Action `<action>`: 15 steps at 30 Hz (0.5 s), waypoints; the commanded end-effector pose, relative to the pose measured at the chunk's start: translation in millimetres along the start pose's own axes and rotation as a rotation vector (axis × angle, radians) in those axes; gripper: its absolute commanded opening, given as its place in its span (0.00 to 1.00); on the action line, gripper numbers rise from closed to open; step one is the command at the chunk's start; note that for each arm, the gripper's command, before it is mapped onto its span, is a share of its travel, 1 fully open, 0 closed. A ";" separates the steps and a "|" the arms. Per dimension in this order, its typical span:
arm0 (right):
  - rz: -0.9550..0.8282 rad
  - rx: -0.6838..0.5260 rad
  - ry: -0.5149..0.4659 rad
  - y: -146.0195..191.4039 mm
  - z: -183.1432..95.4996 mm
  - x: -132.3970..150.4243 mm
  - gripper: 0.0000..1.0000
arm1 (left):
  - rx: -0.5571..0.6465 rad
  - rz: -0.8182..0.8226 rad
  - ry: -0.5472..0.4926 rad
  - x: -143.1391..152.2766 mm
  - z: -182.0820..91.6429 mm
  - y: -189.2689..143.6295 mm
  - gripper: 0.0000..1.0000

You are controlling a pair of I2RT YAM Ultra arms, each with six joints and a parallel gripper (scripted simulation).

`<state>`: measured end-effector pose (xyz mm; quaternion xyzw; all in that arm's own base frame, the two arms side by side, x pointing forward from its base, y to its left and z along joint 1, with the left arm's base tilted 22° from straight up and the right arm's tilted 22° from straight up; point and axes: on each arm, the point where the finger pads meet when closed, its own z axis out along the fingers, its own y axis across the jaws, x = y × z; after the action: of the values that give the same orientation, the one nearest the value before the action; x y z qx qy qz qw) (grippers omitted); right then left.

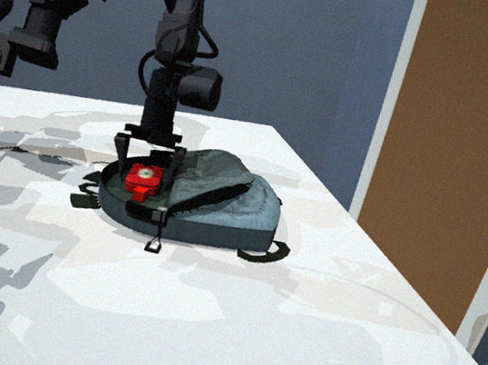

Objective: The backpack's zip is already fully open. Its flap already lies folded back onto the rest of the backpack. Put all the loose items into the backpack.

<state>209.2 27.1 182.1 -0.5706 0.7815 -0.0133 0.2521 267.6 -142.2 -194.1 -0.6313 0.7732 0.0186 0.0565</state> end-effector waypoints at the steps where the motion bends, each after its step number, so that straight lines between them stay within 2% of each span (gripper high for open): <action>1: -0.021 0.051 -0.033 -9.3 -13.9 -10.9 1.00 | 0.029 0.007 0.001 5.7 -24.0 -10.6 0.89; 3: -0.021 0.051 -0.033 -9.3 -13.9 -10.9 1.00 | 0.018 0.010 -0.003 3.6 -24.3 -4.8 0.89; 4: -0.021 0.051 -0.033 -9.3 -13.9 -10.9 1.00 | 0.017 0.011 0.001 4.0 -25.5 -4.2 1.00; 7: -0.021 0.051 -0.033 -9.3 -13.9 -10.9 1.00 | 0.016 0.010 0.001 4.1 -27.5 -4.0 1.00; 15: -0.021 0.051 -0.033 -9.3 -13.9 -10.9 1.00 | 0.031 0.004 0.014 4.9 -65.4 -3.8 1.00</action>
<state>209.2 27.1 182.1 -0.5706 0.7815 -0.0133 0.2521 273.1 -148.9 -149.0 -0.6325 0.7722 0.0058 0.0610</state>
